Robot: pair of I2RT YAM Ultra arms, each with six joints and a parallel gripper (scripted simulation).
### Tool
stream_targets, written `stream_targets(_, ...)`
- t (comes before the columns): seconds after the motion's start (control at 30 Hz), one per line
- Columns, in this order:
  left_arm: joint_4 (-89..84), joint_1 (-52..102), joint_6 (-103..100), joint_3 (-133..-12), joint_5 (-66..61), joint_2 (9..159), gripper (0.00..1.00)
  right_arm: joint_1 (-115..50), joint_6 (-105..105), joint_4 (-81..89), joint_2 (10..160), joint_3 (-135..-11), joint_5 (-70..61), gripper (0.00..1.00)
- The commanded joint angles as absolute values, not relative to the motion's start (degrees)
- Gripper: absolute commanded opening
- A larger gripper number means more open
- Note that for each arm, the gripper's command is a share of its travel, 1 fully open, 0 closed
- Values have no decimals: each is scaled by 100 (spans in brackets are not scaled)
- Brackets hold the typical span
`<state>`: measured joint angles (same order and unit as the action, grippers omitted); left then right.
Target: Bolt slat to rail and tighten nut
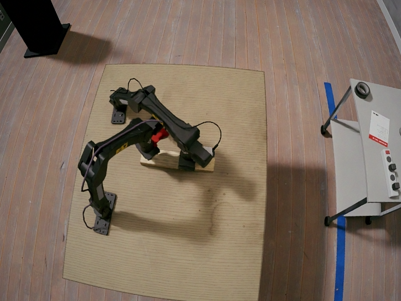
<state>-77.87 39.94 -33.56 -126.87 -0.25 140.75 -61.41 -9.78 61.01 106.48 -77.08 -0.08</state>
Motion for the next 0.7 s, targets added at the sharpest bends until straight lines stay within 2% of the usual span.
stream_targets(0.0,-7784,3993,-3357,-12713,-25,14019,72,-6078,-2104,5992,10617,-7696,-14,11)
stream_targets(0.67,-7784,3993,-3357,-12713,-25,14019,72,-6066,-6199,5989,10616,-7674,-37,11)
